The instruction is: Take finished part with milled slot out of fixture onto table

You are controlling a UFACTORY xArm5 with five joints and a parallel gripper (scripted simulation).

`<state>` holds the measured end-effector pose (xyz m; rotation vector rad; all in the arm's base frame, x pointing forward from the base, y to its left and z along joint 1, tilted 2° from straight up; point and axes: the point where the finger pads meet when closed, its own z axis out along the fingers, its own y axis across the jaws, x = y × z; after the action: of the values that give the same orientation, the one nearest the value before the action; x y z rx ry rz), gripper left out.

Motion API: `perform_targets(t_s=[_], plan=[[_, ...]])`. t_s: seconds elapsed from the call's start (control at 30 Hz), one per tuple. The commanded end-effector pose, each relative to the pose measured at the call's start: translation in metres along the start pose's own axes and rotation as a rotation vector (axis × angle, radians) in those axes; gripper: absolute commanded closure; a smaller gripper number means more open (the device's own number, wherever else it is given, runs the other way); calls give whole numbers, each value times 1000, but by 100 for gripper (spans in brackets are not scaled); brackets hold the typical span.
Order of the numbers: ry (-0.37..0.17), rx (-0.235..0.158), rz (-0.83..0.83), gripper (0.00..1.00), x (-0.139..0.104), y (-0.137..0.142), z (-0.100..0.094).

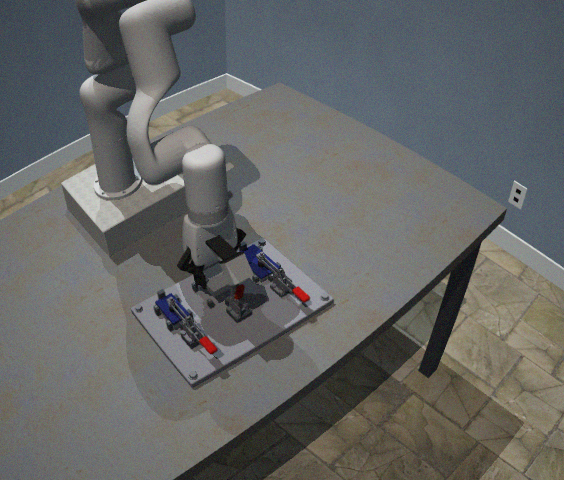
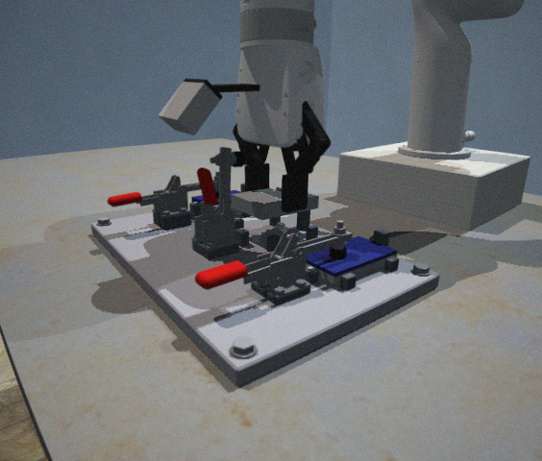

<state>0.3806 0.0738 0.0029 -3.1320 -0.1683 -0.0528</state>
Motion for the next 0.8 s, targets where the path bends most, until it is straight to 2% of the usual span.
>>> perform_targets(t_s=[0.0,0.77], plan=[[3,0,0,100,1,0,-3],[3,0,0,100,1,0,-8]])
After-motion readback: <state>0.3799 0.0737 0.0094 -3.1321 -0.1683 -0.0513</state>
